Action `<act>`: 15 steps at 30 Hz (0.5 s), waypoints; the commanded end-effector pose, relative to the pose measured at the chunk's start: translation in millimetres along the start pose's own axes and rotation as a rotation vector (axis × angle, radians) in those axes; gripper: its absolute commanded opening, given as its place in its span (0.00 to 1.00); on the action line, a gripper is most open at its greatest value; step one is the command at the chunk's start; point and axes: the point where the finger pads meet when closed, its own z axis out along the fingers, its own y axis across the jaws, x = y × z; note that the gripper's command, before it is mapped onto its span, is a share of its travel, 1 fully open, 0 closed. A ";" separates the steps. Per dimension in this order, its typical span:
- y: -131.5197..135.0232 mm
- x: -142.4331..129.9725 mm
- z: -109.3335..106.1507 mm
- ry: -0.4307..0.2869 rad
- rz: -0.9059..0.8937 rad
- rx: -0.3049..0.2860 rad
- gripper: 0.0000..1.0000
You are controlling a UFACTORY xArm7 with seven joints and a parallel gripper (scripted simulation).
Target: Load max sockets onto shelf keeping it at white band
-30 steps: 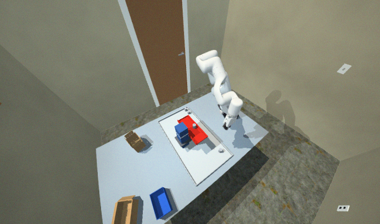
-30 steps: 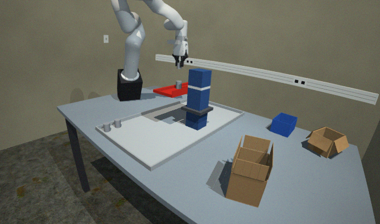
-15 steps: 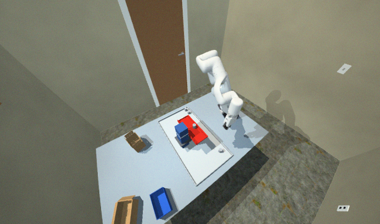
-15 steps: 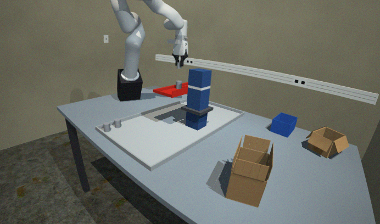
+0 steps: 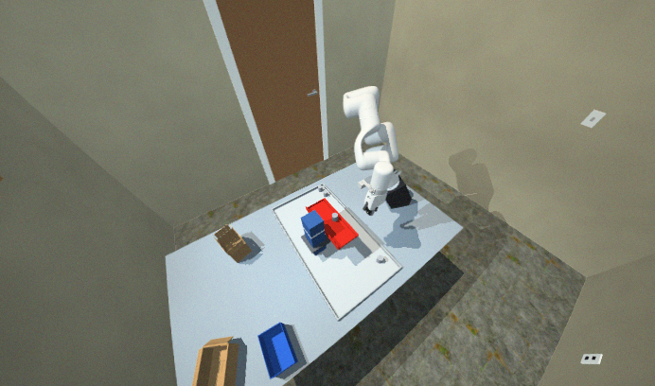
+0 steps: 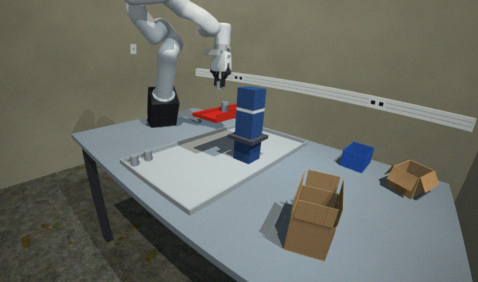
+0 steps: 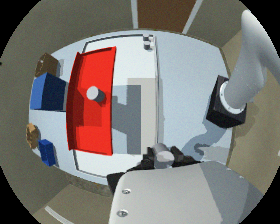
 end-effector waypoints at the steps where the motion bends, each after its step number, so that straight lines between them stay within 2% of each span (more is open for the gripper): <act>1: -7.1 33.3 -3.5 -0.033 -0.013 -0.006 0.00; 11: -8.4 33.6 -3.9 -0.035 -0.016 -0.007 0.00; 12: -16.0 31.8 -6.1 -0.038 -0.032 -0.008 0.00; 14: -56.7 26.0 -12.4 -0.048 -0.105 -0.010 0.00; 15: -56.7 26.0 -12.4 -0.048 -0.105 -0.010 0.00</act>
